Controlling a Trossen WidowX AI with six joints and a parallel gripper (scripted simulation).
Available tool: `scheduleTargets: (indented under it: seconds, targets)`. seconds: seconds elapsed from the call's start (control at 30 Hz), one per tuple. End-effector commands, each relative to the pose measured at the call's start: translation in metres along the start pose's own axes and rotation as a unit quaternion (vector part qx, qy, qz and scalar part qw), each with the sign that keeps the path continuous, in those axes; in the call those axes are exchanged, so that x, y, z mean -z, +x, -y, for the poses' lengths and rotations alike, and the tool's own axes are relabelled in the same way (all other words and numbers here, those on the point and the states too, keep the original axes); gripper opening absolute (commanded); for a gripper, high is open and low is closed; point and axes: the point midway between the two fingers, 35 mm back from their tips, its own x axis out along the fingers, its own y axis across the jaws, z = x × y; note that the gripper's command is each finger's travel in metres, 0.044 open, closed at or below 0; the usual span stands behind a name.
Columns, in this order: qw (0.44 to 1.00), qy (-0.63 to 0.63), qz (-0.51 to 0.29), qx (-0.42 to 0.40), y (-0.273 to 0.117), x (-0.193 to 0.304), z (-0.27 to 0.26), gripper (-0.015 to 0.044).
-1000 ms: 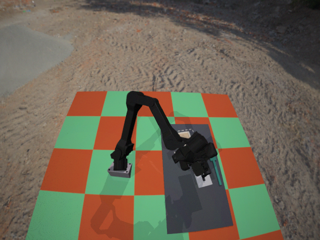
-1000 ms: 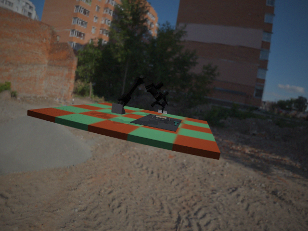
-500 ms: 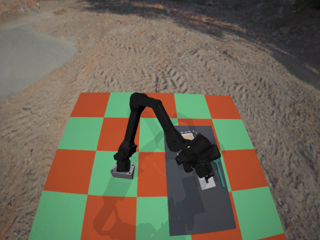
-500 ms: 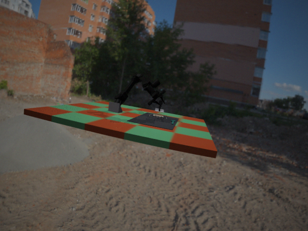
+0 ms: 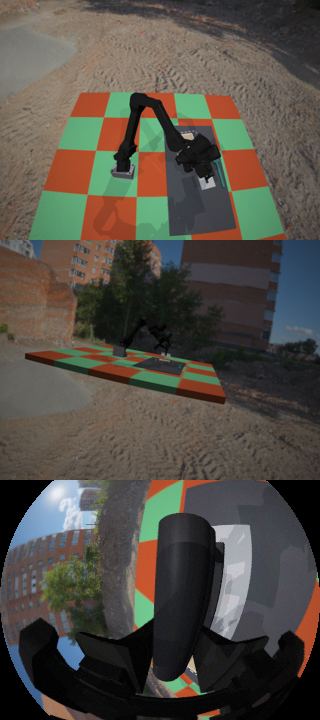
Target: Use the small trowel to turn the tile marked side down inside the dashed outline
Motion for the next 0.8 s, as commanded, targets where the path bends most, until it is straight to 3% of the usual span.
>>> scheduleTargets:
  seconds: [0.0,0.77]
  targets:
    - [1.000,0.000,0.000,0.000,0.000,0.000,0.000,0.0000]
    - [0.952,0.252,0.165,0.044,0.025,-0.070,0.001,0.0000]
